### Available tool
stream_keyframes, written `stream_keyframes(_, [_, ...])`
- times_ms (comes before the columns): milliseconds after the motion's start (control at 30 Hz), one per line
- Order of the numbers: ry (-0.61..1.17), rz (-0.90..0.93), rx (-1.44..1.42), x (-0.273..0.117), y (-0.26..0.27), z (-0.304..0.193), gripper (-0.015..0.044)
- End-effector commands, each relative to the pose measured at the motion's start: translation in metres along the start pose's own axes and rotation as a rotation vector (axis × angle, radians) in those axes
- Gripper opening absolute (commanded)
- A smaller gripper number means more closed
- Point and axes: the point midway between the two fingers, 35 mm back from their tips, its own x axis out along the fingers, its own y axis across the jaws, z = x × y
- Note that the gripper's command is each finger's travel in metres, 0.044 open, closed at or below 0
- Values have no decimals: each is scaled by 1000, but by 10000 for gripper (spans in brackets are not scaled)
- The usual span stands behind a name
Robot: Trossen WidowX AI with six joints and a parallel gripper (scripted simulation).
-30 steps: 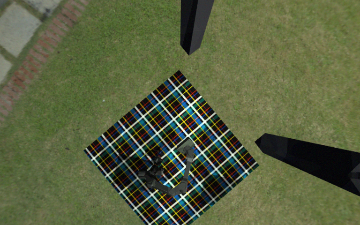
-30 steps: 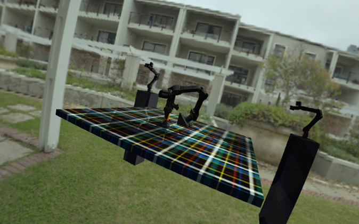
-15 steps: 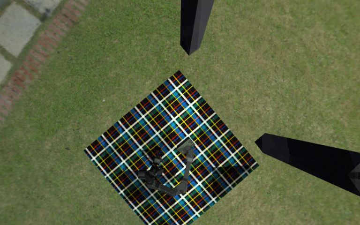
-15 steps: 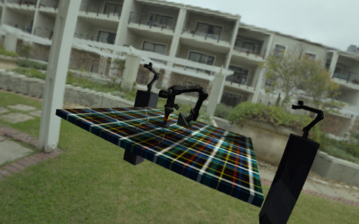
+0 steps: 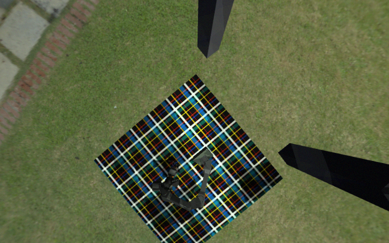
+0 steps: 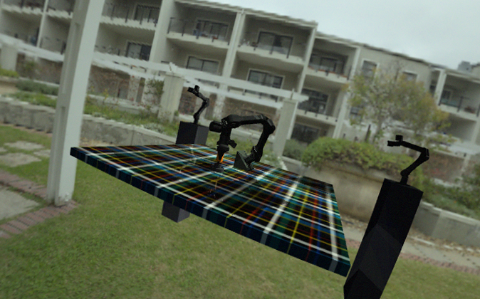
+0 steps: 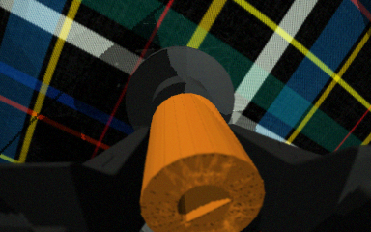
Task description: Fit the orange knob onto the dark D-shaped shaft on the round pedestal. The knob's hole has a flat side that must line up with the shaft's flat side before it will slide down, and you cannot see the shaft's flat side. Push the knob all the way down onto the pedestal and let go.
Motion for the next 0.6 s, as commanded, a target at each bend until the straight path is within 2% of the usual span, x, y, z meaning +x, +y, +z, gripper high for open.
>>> stream_keyframes(0, [-1, -2, -6, 1, 0, 0, 0])
stream_keyframes(567, [-1, -2, -6, -3, -3, -1, 0])
